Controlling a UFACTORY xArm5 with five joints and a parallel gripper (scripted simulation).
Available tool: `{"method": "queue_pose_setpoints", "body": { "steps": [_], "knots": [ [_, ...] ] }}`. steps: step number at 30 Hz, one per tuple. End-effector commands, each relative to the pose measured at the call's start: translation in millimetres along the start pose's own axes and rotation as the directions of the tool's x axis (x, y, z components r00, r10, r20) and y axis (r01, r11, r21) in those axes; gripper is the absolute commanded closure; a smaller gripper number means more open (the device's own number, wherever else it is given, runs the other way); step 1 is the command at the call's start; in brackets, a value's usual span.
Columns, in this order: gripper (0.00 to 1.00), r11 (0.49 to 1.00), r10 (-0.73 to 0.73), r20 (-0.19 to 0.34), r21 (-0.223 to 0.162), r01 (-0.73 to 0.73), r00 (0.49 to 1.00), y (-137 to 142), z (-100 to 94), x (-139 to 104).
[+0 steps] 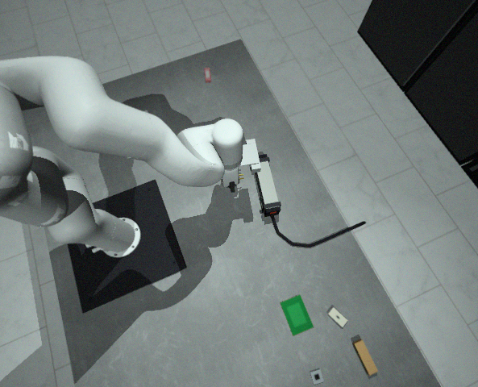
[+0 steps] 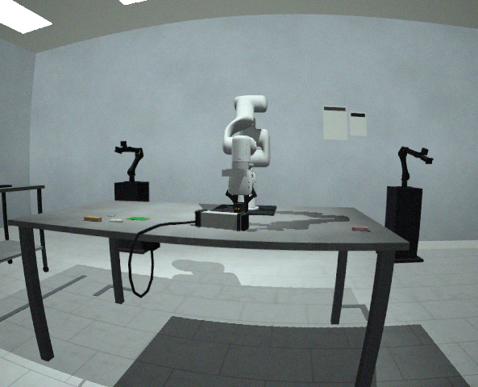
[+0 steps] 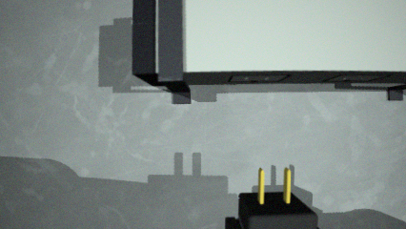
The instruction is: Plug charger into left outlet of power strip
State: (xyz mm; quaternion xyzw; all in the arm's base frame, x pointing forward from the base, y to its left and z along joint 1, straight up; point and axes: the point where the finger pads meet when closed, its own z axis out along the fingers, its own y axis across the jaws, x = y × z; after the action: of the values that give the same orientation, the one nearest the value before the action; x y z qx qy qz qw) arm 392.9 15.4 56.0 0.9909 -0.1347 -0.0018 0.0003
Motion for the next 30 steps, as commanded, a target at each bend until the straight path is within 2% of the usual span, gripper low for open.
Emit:
{"method": "queue_pose_setpoints", "body": {
  "steps": [1, 15, 30],
  "knots": [
    [1.0, 1.0, -0.02, -0.003, 0.001, 0.02, 1.0, 0, -1.1, 1],
    [1.0, 1.0, -0.02, -0.003, 0.001, 0.02, 1.0, 0, 2.5, 1],
    [1.0, 1.0, -0.02, -0.003, 0.001, 0.02, 1.0, 0, 16.4, 1]
  ]
}}
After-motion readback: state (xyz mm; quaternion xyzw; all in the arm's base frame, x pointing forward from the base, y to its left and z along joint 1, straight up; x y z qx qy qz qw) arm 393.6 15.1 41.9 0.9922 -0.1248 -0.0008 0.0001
